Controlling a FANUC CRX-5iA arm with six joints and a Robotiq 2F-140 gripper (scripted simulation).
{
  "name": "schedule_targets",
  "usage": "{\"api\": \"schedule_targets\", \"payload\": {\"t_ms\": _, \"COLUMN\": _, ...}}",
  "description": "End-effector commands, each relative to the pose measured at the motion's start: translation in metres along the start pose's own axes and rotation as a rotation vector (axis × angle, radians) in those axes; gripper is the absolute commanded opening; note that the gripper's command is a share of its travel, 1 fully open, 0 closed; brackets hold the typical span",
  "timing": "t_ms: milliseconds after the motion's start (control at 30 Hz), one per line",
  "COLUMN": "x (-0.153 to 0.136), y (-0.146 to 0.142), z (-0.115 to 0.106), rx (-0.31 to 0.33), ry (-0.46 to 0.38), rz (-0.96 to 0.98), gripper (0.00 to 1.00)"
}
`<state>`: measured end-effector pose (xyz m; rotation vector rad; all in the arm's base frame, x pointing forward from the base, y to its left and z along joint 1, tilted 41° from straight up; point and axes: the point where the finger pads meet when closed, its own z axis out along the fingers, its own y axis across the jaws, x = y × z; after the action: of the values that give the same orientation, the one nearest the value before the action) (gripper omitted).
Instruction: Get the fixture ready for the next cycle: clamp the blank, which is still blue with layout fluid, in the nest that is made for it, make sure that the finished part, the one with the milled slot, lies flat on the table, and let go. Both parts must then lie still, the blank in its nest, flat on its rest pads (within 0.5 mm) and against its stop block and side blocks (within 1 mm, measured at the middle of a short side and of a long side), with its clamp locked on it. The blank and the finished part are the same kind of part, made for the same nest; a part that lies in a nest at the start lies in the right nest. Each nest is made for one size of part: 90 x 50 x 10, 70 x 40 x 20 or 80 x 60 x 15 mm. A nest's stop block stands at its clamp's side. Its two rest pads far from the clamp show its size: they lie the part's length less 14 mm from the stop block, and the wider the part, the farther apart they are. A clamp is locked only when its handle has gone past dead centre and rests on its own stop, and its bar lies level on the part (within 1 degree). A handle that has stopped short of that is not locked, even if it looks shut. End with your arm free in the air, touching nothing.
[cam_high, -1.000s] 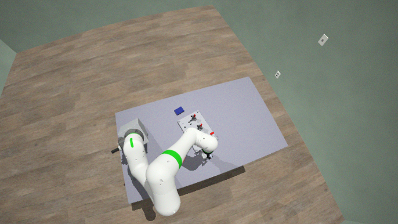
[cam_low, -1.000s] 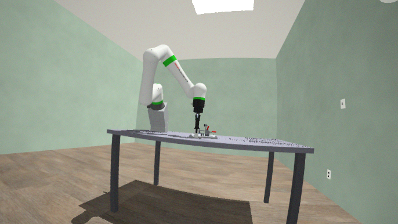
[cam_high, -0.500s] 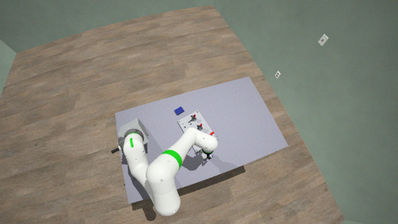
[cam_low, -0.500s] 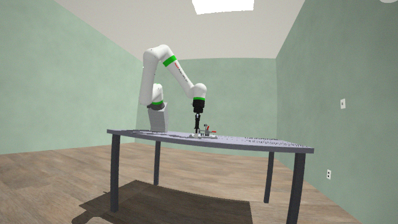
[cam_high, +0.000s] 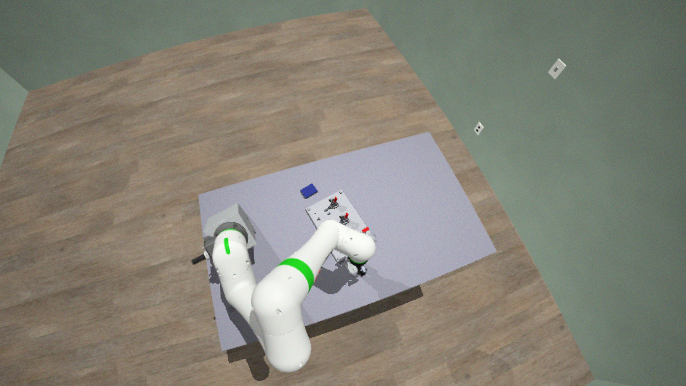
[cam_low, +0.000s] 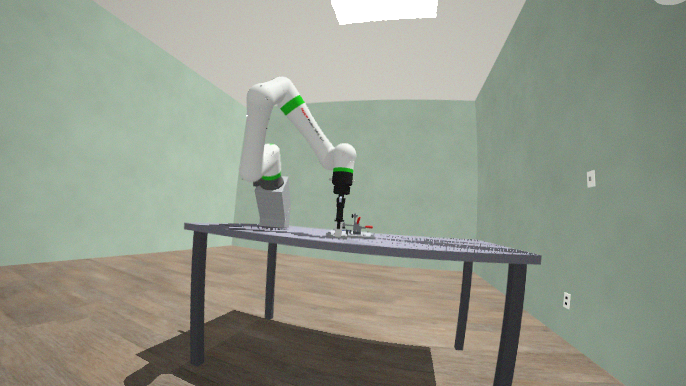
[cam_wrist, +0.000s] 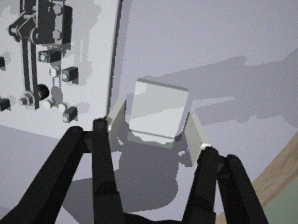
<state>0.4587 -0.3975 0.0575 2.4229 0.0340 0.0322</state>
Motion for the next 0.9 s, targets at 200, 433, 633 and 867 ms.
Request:
{"api": "schedule_targets", "payload": {"t_ms": 200, "x": 0.0002, "y": 0.0000, "z": -0.0002, "rx": 0.000, "ry": 0.000, "rz": 0.000, "gripper": 0.54}}
{"api": "schedule_targets", "payload": {"t_ms": 433, "x": 0.0002, "y": 0.0000, "z": -0.0002, "rx": 0.000, "ry": 0.000, "rz": 0.000, "gripper": 0.54}}
{"api": "schedule_targets", "payload": {"t_ms": 633, "x": 0.0002, "y": 0.0000, "z": -0.0002, "rx": 0.000, "ry": 0.000, "rz": 0.000, "gripper": 0.54}}
{"api": "schedule_targets", "payload": {"t_ms": 867, "x": 0.0002, "y": 0.0000, "z": -0.0047, "rx": 0.000, "ry": 0.000, "rz": 0.000, "gripper": 0.54}}
